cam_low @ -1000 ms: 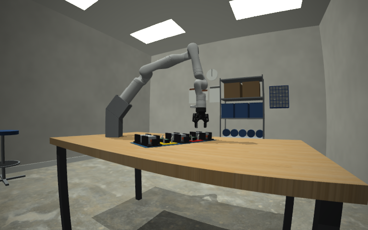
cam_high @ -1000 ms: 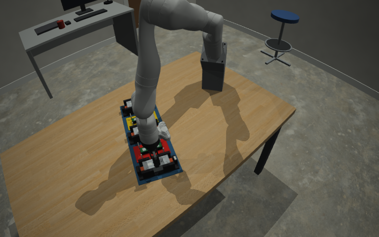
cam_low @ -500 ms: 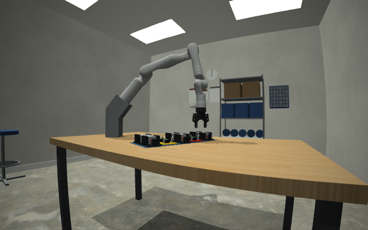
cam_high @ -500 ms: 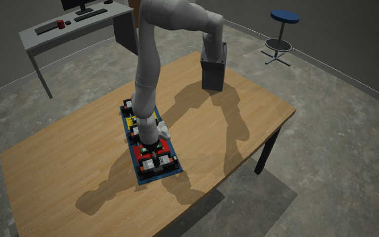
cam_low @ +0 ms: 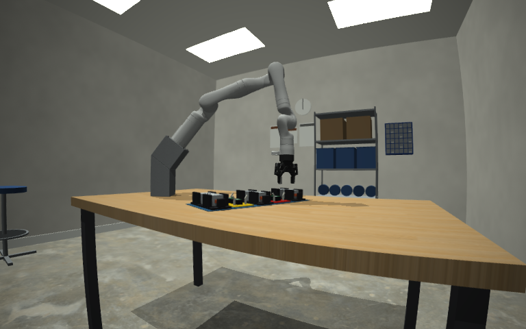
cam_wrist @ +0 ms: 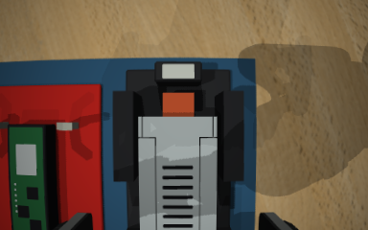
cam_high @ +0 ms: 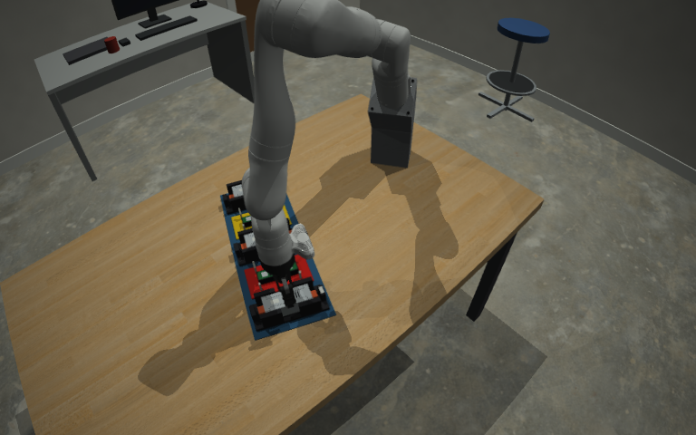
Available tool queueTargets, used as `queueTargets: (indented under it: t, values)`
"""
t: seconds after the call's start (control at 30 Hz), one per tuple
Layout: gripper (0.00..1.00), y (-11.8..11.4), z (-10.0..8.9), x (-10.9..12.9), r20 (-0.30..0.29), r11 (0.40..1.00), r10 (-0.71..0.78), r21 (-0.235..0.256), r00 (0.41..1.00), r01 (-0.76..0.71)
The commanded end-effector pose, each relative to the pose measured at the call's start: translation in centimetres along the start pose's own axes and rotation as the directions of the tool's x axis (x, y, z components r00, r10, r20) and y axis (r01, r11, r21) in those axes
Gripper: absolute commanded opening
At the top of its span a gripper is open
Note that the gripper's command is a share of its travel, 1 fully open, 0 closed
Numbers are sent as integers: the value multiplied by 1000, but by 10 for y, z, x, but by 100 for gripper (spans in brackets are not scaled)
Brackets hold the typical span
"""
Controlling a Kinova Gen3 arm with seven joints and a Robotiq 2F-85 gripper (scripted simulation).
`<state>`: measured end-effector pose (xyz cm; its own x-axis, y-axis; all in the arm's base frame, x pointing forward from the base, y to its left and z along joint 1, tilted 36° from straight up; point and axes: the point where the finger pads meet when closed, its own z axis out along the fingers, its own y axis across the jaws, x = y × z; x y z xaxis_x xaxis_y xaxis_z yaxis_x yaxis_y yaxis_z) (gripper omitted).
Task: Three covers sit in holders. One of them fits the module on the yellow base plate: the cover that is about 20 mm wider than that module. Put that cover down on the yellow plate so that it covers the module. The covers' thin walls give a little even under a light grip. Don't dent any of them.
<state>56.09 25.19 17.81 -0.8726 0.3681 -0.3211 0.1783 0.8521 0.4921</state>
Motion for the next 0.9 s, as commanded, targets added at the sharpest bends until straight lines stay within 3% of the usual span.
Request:
queueTargets:
  t: [0.0,0.3,0.87]
  values:
    - [100,1,0,-1,2,1000,0,-1,1000,0]
    - [100,2,10,-1,5,1000,-3,-3,1000,3]
    - [100,2,10,-1,5,1000,-3,-3,1000,3]
